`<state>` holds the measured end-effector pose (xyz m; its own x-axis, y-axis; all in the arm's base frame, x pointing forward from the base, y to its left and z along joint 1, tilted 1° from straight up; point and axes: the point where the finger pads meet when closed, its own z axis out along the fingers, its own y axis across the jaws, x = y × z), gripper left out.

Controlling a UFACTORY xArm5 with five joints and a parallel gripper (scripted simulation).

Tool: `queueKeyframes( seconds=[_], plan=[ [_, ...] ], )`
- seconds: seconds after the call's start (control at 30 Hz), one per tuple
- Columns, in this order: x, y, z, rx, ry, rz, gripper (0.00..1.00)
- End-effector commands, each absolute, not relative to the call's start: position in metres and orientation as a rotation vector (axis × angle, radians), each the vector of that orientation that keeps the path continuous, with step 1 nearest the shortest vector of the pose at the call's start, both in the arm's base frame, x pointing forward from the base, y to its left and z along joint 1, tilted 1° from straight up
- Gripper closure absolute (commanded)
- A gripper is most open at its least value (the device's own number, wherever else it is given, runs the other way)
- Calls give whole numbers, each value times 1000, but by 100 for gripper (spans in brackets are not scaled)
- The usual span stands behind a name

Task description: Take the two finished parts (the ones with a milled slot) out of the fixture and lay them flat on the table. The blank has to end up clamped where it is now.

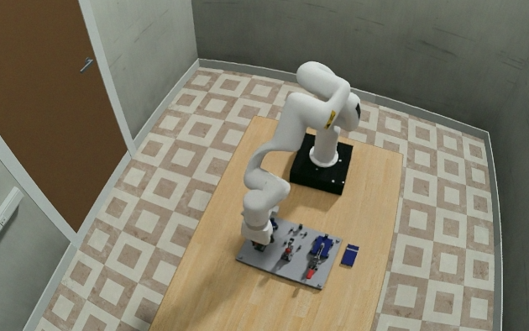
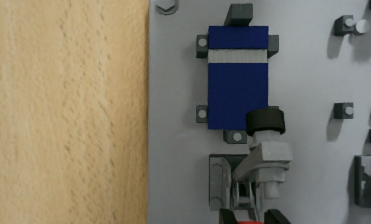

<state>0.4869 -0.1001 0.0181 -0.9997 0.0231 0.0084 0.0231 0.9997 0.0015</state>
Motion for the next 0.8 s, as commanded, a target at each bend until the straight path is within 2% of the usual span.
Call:
queueKeyframes(
  seconds=[0.0, 0.77],
  plan=[
    [485, -100, 19, -36, -3134, -2, 100],
    [479, -100, 19, -36, -3134, -2, 100]
  ],
)
